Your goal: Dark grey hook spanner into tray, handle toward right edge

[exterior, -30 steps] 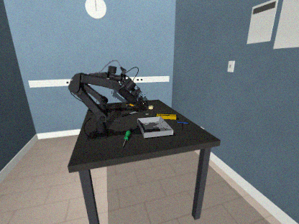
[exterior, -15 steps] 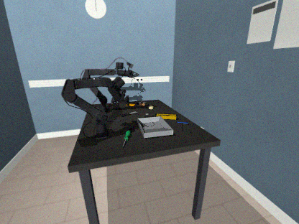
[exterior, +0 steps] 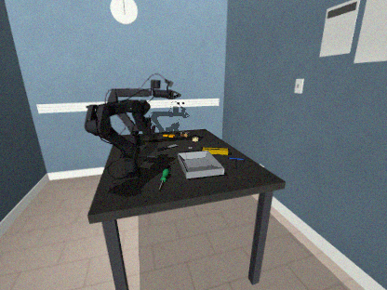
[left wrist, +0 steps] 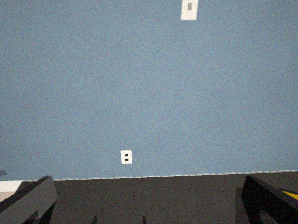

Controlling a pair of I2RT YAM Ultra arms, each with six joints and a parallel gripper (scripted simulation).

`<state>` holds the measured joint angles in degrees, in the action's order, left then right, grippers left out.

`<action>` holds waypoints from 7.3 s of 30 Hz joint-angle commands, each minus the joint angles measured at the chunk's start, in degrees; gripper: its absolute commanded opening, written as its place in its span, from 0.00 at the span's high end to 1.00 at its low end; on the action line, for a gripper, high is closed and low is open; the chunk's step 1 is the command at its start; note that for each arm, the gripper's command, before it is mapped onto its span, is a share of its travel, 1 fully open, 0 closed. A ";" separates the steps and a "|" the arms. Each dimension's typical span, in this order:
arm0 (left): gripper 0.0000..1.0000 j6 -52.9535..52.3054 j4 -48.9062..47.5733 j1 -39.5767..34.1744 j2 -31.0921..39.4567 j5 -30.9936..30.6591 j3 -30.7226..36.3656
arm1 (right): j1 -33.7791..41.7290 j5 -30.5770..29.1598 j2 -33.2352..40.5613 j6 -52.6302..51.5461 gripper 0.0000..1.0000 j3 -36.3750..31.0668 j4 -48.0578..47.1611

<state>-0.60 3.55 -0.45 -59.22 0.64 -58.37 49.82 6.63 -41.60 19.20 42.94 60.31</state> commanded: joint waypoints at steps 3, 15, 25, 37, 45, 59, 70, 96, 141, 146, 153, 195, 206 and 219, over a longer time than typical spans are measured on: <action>0.00 0.95 -4.50 0.80 -0.58 -0.66 -2.34 | 11.37 -3.51 -1.60 -9.82 0.00 2.42 3.82; 0.00 0.96 -4.51 0.80 -0.59 -0.66 -2.35 | 24.34 -7.18 -4.87 -18.06 0.00 3.88 5.08; 0.00 0.57 -3.84 0.45 -0.26 -0.65 -1.84 | 24.49 -7.31 -4.93 -18.29 0.00 3.90 5.14; 0.00 0.57 -3.84 0.45 -0.26 -0.65 -1.84 | 22.99 -6.16 -8.56 -33.68 0.38 3.69 1.13; 0.00 0.57 -3.84 0.45 -0.26 -0.65 -1.84 | 22.00 -4.78 -17.41 -54.60 0.38 3.75 -1.85; 0.00 0.57 -3.84 0.45 -0.26 -0.65 -1.84 | 22.16 -5.27 -32.96 -91.26 0.38 4.35 -6.86; 0.00 0.57 -3.84 0.45 -0.26 -0.65 -1.84 | 22.70 -6.28 -43.04 -108.99 0.38 4.01 -9.92; 0.00 0.57 -3.84 0.45 -0.26 -0.65 -1.84 | 23.20 -7.12 -46.21 -108.88 0.49 0.83 -14.42; 0.00 0.57 -3.84 0.45 -0.26 -0.65 -1.84 | 23.69 -6.64 -45.63 -109.32 0.86 1.63 -13.51; 0.00 0.57 -3.84 0.45 -0.26 -0.65 -1.84 | 23.85 -7.12 -45.18 -109.58 0.92 2.71 -11.92; 0.00 0.57 -3.84 0.45 -0.26 -0.65 -1.84 | 24.16 -7.08 -40.74 -109.77 0.92 8.71 -2.25; 0.00 0.84 2.39 -31.09 1.51 -0.07 7.64 | -44.08 -5.80 -49.19 -96.79 0.92 24.72 5.98; 0.00 0.90 3.66 -50.62 2.23 0.43 13.22 | -56.56 -5.95 -64.69 -103.14 0.92 42.64 8.57; 0.00 1.15 4.54 -54.53 2.43 0.94 14.29 | -59.32 -5.92 -70.67 -104.63 0.92 50.78 10.36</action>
<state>-0.36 5.06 -54.41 -59.29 0.73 -44.36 -8.88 0.78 -111.92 -85.01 91.68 68.31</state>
